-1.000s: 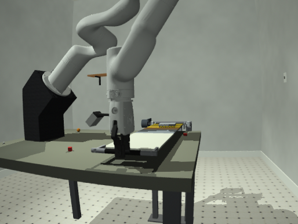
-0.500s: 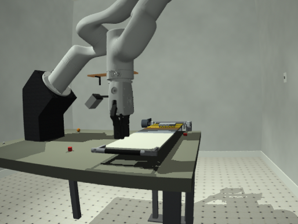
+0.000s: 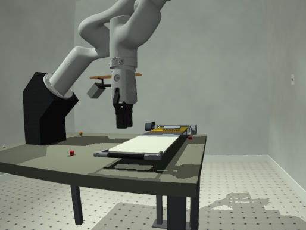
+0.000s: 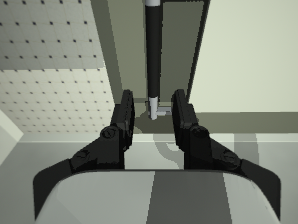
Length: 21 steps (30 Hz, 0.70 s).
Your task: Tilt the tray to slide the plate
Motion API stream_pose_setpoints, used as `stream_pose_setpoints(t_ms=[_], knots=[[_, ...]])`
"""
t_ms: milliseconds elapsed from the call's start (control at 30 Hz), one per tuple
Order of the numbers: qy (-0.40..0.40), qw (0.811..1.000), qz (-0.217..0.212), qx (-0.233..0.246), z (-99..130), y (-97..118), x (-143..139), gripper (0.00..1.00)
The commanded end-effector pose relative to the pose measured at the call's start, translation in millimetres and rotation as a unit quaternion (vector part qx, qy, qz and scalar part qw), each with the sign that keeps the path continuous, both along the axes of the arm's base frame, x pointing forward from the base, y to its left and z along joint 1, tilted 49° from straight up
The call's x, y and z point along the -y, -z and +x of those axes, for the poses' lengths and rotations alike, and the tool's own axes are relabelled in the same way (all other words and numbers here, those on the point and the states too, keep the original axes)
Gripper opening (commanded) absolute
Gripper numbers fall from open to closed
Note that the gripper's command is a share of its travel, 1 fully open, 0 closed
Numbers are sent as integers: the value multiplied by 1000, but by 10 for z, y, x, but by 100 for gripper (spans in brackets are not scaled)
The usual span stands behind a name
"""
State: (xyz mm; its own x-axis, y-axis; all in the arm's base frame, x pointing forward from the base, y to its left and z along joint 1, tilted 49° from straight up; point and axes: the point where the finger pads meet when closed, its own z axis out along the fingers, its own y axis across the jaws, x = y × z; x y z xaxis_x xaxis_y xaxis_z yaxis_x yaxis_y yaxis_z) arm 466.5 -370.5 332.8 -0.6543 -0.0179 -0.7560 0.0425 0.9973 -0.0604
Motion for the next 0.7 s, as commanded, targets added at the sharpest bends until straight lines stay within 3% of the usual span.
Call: stream_pose_setpoints(t_ms=[0,133,167,667], knots=[[0,1000,-1,0,-22,-28,2,40],[0,1000,-1,0,-27,-32,2,40],[0,1000,-1,0,-27,-32,2,100],[0,1000,-1,0,-27,-32,2,100]])
